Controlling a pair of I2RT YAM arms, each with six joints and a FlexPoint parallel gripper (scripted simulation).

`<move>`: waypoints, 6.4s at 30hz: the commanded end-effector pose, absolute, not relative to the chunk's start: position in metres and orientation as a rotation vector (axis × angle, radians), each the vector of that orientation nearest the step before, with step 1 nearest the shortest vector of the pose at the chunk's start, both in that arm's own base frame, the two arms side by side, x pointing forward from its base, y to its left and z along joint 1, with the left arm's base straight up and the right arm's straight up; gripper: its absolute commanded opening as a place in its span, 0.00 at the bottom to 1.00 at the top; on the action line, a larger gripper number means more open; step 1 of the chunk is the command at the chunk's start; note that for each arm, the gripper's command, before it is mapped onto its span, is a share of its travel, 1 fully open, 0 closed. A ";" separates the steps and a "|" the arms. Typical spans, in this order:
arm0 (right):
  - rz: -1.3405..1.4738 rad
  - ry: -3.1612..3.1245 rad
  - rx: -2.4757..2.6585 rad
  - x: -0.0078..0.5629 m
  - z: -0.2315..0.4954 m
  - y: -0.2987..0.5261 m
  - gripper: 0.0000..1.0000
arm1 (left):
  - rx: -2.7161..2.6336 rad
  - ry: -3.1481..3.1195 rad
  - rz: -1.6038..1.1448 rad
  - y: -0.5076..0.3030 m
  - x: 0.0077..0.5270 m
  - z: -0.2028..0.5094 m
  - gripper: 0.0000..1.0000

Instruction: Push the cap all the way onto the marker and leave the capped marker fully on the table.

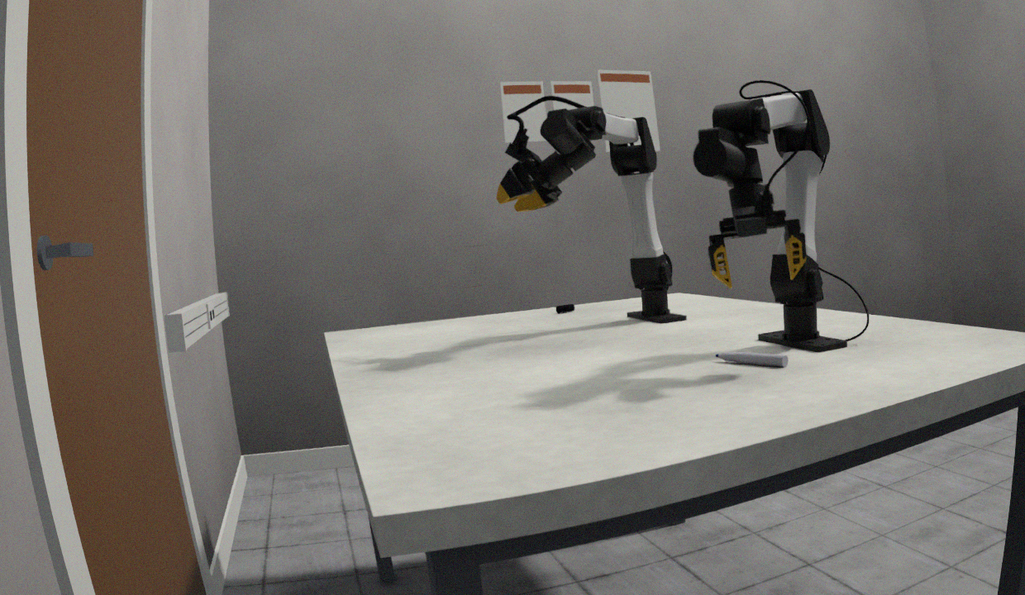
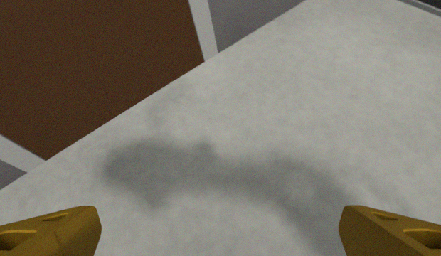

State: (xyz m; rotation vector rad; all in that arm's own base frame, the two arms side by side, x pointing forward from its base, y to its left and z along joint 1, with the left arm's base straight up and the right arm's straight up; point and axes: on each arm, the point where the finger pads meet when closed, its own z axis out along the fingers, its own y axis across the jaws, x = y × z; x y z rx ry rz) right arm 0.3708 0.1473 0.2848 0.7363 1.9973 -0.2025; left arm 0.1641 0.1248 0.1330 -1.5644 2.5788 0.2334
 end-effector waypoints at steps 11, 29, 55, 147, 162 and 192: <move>0.130 1.832 1.374 0.320 0.241 0.057 1.00 | -2.364 2.202 -0.441 0.145 0.157 0.099 1.00; 0.394 1.551 2.035 0.251 0.162 -0.079 1.00 | -2.805 1.851 -0.752 0.166 0.134 0.062 1.00; 0.758 0.537 2.919 0.143 0.066 -0.282 1.00 | -2.793 1.848 -0.744 0.167 0.134 0.065 1.00; -0.818 0.233 3.000 0.116 0.012 -0.335 0.64 | -2.793 1.859 -0.760 0.136 0.148 0.005 0.63; -0.778 0.213 2.976 0.116 0.016 -0.337 0.24 | -2.765 1.864 -0.733 0.140 0.147 0.011 0.00; -0.588 0.815 2.843 0.192 0.081 -0.312 0.07 | -2.367 2.013 -1.118 0.072 0.237 0.081 0.08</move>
